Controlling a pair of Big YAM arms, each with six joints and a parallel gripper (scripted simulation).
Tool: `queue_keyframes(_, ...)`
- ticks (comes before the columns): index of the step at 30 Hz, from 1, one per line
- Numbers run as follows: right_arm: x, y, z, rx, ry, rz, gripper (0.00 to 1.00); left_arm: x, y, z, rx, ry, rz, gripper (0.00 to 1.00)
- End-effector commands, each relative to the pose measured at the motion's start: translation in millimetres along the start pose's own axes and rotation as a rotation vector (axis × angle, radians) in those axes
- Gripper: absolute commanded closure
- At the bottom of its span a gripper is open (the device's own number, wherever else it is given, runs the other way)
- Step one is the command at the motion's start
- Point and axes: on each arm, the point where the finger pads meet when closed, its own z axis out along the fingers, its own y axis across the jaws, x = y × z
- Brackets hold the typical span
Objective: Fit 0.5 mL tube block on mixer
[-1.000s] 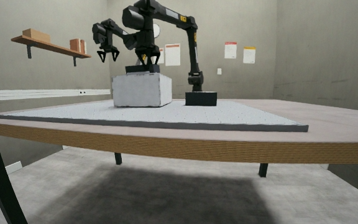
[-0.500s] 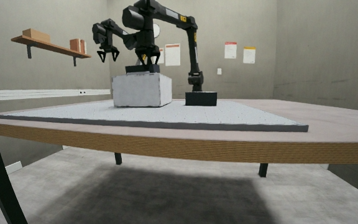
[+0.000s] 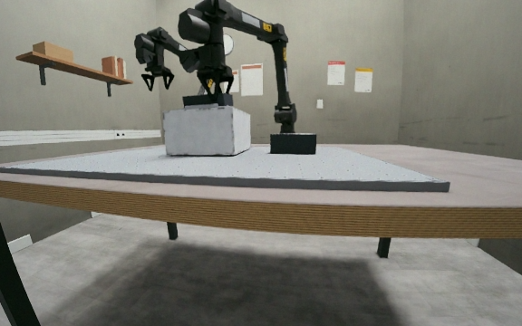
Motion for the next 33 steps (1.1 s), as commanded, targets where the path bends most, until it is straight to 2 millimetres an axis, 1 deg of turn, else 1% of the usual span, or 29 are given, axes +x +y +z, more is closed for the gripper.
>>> queue_keyframes(1, -16, -2, -30, 0.013, -0.082, 0.006, 0.0, -8, 13, -64, -0.122, -0.061, 0.004, 1.0)
queue_keyframes(17, -18, -3, -34, 0.014, -0.09, 0.007, 0.0, -8, 14, -63, -0.122, -0.061, 0.004, 1.0)
queue_keyframes(33, -7, -1, -11, 0.007, -0.032, 0.006, 0.0, -8, 14, -63, -0.122, -0.061, 0.004, 1.0)
